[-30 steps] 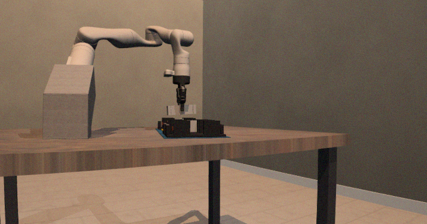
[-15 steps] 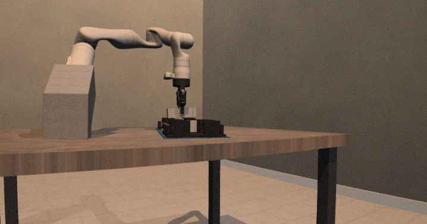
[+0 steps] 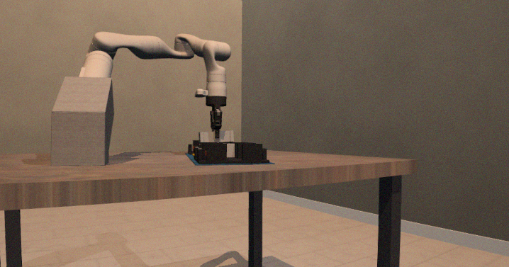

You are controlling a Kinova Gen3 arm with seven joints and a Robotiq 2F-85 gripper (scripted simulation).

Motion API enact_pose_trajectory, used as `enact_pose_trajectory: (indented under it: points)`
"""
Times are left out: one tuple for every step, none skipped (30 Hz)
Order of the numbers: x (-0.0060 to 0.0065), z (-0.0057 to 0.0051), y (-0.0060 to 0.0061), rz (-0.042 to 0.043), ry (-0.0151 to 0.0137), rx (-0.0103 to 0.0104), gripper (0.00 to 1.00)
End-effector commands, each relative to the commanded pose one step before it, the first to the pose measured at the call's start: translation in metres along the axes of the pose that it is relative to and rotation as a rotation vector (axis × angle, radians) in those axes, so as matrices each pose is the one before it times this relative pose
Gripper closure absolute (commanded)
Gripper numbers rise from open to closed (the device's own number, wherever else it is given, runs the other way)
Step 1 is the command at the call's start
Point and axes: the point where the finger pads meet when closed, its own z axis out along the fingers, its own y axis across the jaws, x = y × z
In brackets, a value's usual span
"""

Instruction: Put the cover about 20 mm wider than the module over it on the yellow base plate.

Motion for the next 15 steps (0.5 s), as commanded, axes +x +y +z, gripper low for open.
enact_pose_trajectory:
  points:
    - [-0.00057,0.00041,-0.00006,0.00006,-0.00188,0.00001,1.0]
    - [0.0,0.0005,0.0,0.0,0.0,0.0,1.0]
    - [0.0,0.0005,0.0,0.0,0.0,0.0,1.0]
    - [0.0,0.0005,0.0,0.0,0.0,0.0,1.0]
    - [0.0,0.0005,0.0,0.0,0.0,0.0,1.0]
    - [0.0,0.0005,0.0,0.0,0.0,0.0,1.0]
    - [0.0,0.0,0.0,0.0,0.0,0.0,1.0]
    - [0.0,0.0,0.0,0.0,0.0,0.0,1.0]
    - [0.0,0.0,0.0,0.0,0.0,0.0,1.0]
    - [0.0,0.0,0.0,0.0,0.0,0.0,1.0]
    - [0.0,0.0,0.0,0.0,0.0,0.0,1.0]
    - [0.0,0.0,0.0,0.0,0.0,0.0,1.0]
    - [0.0,0.0,0.0,0.0,0.0,0.0,1.0]
    - [0.0,0.001,0.0,0.0,-0.00001,0.0,1.0]
    - [0.0,0.001,0.0,0.0,0.0,0.0,1.0]
